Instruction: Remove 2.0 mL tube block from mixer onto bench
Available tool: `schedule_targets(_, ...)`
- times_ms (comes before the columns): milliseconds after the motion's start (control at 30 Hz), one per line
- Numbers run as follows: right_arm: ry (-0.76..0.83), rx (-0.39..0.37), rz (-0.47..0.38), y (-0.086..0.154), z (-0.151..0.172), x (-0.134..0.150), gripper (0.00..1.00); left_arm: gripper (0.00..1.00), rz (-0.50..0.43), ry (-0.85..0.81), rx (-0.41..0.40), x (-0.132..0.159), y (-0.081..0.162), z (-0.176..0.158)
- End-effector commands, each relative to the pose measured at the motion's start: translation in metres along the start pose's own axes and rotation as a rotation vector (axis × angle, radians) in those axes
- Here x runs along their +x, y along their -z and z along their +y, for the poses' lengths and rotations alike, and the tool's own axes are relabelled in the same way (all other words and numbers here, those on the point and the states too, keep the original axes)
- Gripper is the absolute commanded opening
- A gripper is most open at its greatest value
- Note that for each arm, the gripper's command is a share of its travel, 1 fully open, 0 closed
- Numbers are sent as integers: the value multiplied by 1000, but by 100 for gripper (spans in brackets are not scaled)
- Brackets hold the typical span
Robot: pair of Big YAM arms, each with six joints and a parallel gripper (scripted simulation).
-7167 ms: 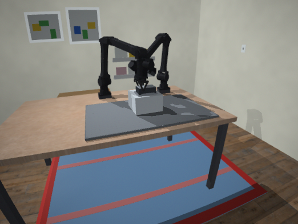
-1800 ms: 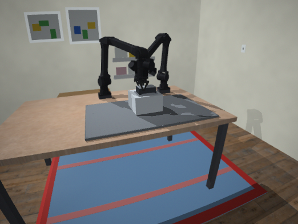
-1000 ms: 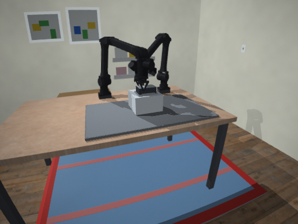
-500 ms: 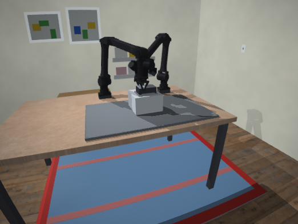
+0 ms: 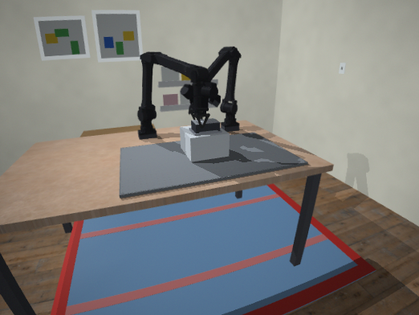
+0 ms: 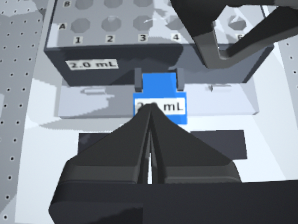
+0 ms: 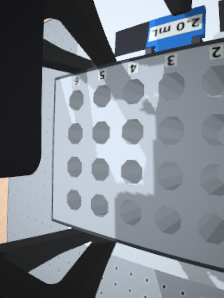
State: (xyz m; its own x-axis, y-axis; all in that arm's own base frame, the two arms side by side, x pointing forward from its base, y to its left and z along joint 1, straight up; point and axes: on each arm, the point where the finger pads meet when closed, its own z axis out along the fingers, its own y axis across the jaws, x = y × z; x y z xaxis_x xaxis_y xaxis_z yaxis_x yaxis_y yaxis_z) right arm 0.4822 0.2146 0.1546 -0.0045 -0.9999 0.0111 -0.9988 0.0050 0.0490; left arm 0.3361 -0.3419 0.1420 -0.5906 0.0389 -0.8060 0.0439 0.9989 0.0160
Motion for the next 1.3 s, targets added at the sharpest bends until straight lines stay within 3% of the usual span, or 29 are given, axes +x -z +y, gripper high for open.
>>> schedule_targets(0,16,-9,-17,7,-7,-14,0,0,5,3,-10,-13,-10,-7)
schedule_targets(1267,21,-2,-10,8,-7,-13,0,0,2,9,-11,-14,-11,-7)
